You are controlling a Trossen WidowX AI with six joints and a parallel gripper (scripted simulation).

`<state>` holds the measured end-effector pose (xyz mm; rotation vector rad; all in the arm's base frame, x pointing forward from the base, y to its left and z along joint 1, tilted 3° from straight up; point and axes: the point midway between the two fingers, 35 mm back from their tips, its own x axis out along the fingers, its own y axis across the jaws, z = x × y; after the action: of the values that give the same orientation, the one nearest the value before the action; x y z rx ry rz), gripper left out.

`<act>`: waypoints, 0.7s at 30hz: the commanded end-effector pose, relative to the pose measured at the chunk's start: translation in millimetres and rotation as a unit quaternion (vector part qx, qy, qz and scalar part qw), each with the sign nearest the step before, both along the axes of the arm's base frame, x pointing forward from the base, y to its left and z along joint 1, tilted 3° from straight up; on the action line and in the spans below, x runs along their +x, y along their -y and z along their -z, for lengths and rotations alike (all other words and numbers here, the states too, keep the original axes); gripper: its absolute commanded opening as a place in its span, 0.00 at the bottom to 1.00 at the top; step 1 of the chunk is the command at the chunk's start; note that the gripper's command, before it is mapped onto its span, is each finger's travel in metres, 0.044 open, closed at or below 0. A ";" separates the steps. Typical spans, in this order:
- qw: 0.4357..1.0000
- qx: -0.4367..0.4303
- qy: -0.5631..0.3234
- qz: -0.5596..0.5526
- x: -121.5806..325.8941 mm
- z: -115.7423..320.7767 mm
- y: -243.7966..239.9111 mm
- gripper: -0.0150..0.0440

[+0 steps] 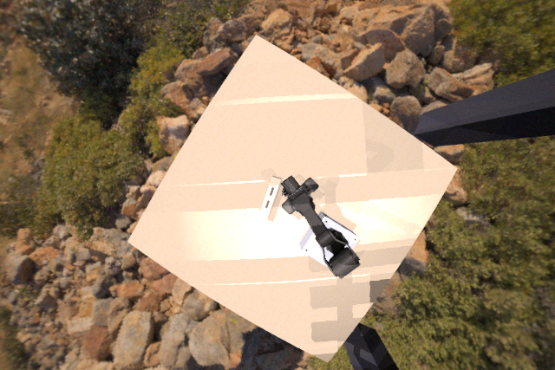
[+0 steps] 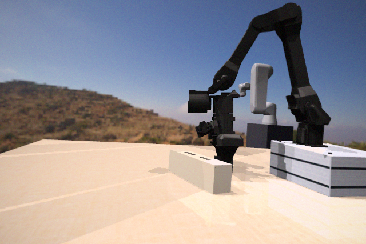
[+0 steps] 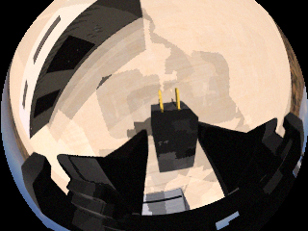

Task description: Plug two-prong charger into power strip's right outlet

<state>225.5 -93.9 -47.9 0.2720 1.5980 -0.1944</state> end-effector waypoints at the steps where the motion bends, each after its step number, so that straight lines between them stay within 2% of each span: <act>1: 1.000 0.000 0.000 0.000 0.2 -0.3 0.0 0.47; 7: 1.000 0.000 0.000 0.000 0.2 -0.3 0.0 0.40; 10: 1.000 0.000 0.000 0.000 0.4 -4.1 0.4 0.26; 21: 1.000 0.002 -0.002 0.002 -2.5 -43.2 1.5 0.25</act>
<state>223.1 -94.8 -18.4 0.2829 1.6089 -0.1972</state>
